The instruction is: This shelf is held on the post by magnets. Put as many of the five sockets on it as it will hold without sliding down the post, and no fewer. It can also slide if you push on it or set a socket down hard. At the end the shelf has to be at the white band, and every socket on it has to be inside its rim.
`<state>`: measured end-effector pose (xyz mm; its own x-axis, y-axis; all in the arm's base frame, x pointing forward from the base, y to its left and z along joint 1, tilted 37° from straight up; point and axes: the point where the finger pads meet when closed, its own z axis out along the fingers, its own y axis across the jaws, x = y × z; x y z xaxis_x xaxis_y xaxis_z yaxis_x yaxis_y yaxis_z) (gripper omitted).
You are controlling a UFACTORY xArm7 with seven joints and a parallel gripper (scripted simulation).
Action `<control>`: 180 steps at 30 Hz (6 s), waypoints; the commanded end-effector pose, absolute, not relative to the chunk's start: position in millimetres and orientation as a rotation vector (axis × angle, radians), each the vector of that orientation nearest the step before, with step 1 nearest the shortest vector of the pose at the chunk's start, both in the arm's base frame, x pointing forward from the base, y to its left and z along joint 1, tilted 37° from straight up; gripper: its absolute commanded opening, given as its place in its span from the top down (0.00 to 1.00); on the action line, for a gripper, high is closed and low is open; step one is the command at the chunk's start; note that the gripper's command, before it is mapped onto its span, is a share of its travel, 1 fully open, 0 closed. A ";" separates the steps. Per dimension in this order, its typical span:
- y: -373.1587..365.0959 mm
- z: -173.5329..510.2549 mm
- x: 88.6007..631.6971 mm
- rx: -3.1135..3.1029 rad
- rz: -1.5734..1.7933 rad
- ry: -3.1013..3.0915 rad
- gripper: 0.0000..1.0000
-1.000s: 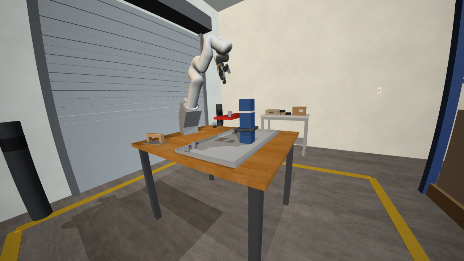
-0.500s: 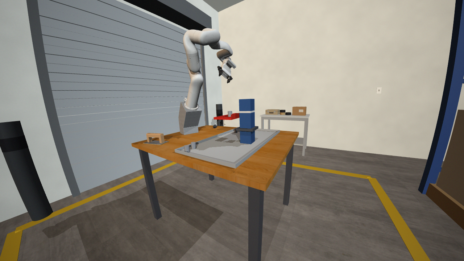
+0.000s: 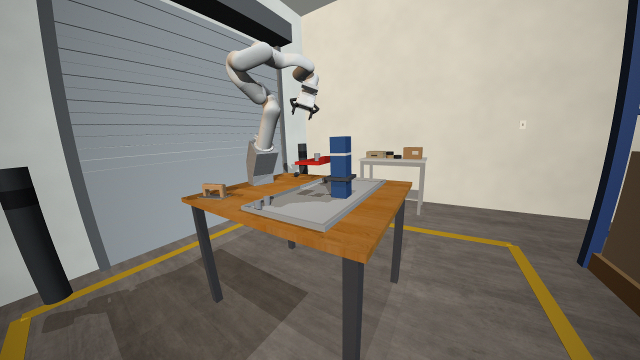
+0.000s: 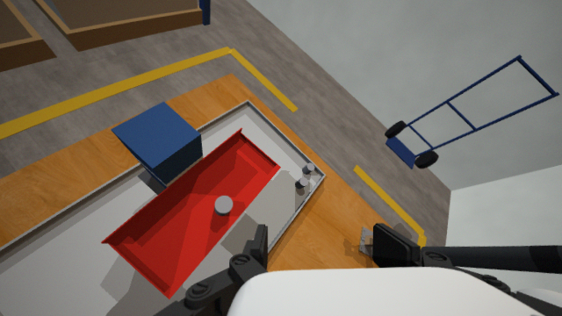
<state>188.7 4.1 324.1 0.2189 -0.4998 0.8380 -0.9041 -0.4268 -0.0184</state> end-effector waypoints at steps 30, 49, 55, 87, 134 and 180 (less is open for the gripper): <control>-38.0 216.8 207.0 2.139 1.007 -2.373 0.00; -29.5 226.1 218.0 2.136 1.059 -2.321 0.39; -8.7 234.6 235.9 2.157 1.124 -2.231 0.39; 183.9 109.3 260.7 2.534 1.011 -1.654 0.39; 141.4 27.1 396.6 2.536 1.007 -1.650 0.39; 129.0 -8.9 420.9 2.536 1.007 -1.650 0.39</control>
